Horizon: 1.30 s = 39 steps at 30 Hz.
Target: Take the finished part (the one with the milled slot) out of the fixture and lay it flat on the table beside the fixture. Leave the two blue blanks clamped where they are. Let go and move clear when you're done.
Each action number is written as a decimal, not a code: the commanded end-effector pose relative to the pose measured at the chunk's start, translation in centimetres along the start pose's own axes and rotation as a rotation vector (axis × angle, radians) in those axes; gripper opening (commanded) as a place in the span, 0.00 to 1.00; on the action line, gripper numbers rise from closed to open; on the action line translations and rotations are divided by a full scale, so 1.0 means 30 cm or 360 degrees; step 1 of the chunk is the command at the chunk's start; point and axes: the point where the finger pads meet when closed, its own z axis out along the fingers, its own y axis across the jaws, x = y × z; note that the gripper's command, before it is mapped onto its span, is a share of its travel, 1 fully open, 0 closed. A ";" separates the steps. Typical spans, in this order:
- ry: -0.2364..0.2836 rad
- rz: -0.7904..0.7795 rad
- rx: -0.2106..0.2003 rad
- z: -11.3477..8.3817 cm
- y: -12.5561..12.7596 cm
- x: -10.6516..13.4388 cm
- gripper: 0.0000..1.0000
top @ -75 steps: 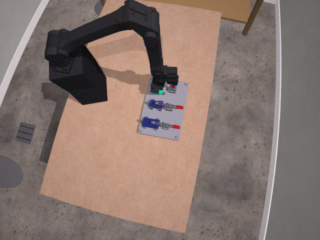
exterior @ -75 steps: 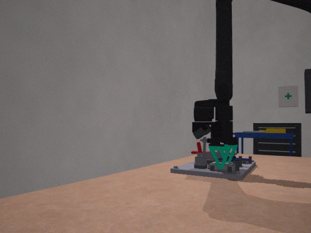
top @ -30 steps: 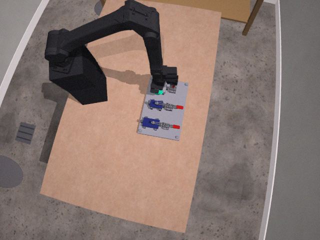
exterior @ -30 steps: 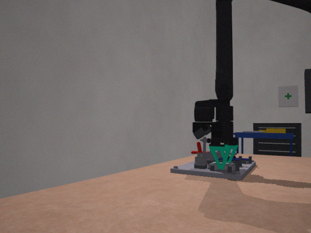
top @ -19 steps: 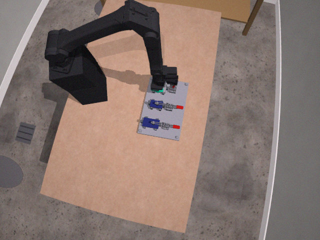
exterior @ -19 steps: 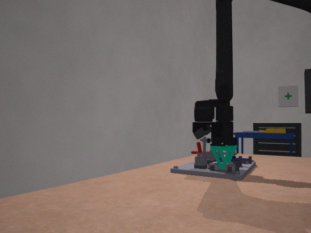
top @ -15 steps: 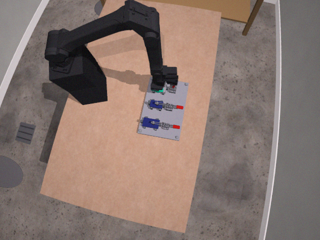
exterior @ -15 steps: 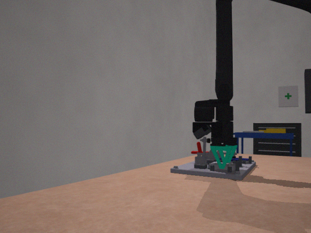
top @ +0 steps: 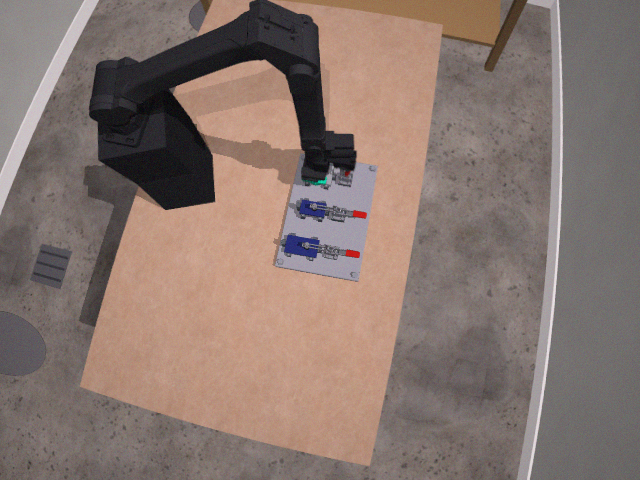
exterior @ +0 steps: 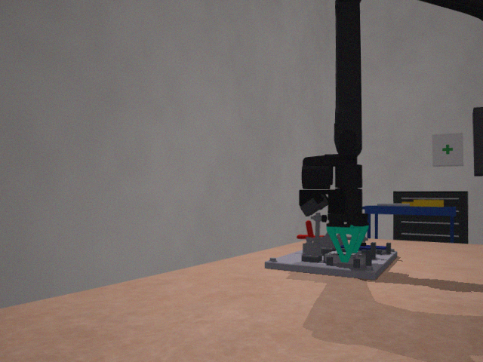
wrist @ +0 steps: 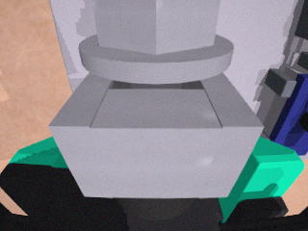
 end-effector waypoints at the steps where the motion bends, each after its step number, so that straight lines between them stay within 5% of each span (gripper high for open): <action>1: -0.0045 0.0019 0.0004 0.001 -0.009 -0.042 0.00; 26: -0.0082 0.0023 -0.0001 -0.039 -0.001 -0.087 0.00; 39: -0.0032 0.0015 0.0008 -0.069 0.003 -0.039 0.00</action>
